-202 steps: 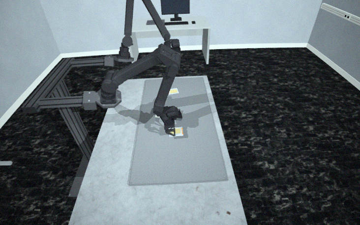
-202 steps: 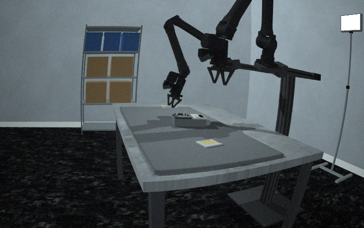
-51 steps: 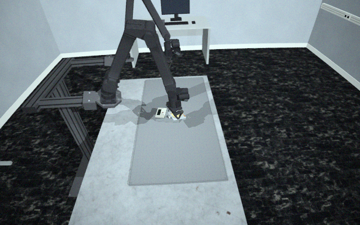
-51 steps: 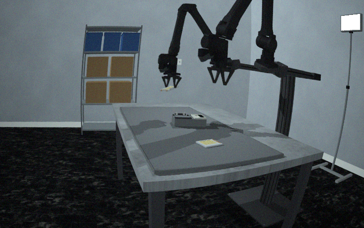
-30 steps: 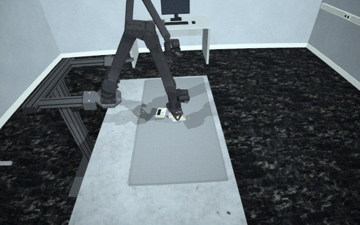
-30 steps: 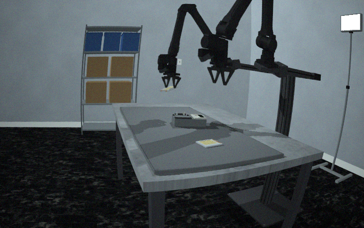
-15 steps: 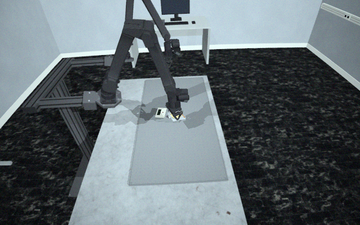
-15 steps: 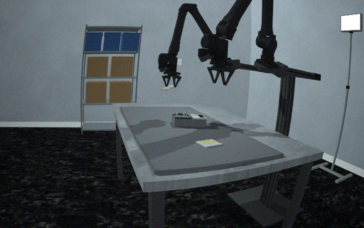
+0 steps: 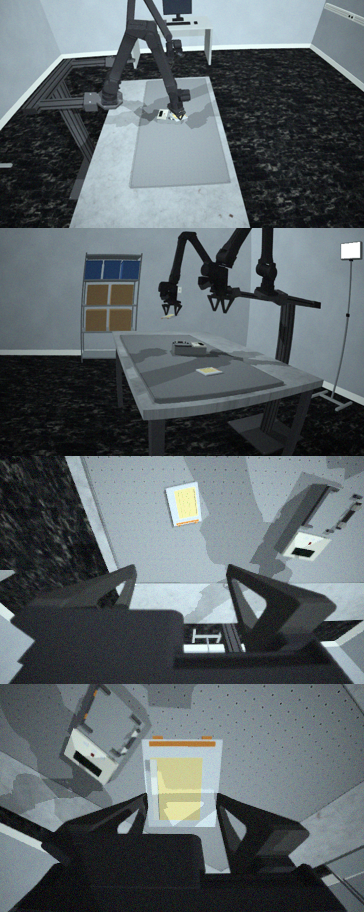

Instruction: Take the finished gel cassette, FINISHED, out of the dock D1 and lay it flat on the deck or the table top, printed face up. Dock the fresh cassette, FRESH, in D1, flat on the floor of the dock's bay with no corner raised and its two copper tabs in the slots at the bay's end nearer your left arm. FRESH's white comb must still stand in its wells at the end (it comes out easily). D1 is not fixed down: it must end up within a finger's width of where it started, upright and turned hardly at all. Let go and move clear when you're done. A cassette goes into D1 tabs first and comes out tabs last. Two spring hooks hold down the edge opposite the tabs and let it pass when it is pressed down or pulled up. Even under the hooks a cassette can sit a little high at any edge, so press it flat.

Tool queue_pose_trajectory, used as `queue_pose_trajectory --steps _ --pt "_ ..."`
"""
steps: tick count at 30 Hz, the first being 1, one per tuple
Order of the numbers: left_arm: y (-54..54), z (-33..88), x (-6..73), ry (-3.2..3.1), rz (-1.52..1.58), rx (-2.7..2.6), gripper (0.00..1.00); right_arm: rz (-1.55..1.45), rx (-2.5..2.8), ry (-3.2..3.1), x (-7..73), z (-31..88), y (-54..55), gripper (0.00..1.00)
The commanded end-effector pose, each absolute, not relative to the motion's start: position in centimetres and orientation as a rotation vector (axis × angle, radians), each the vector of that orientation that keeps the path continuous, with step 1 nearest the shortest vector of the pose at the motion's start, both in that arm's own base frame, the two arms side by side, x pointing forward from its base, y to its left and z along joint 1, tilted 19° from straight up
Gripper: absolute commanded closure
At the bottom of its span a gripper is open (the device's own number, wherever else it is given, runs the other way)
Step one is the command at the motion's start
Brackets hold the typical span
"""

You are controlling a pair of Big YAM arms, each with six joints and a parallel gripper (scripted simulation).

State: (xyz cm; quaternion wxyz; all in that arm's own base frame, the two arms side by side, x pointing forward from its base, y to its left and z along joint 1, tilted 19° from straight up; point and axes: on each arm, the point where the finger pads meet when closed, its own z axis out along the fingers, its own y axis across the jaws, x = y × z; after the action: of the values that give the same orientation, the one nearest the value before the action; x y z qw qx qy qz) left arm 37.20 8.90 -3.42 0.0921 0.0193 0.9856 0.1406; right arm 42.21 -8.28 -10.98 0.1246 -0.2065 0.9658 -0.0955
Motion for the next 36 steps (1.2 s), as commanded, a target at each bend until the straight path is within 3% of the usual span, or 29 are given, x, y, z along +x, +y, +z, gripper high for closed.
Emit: queue_pose_trajectory --steps 1,11,26,36 --pt "8.4 -2.7 37.3 2.916 0.419 0.064 0.0 -0.271 -0.838 2.764 42.8 -12.6 -6.6 1.0" --pt "8.4 -2.7 37.3 2.916 0.419 0.064 0.0 -0.251 -1.174 2.626 43.9 -14.7 -4.0 1.0" --pt "8.4 -2.7 37.3 2.916 0.419 0.064 0.0 -0.251 -1.174 2.626 45.6 -17.3 -0.9 1.0" --pt "8.4 -2.7 37.3 2.916 0.419 0.064 0.0 -0.205 -1.56 2.406 46.4 -20.3 3.0 1.0"
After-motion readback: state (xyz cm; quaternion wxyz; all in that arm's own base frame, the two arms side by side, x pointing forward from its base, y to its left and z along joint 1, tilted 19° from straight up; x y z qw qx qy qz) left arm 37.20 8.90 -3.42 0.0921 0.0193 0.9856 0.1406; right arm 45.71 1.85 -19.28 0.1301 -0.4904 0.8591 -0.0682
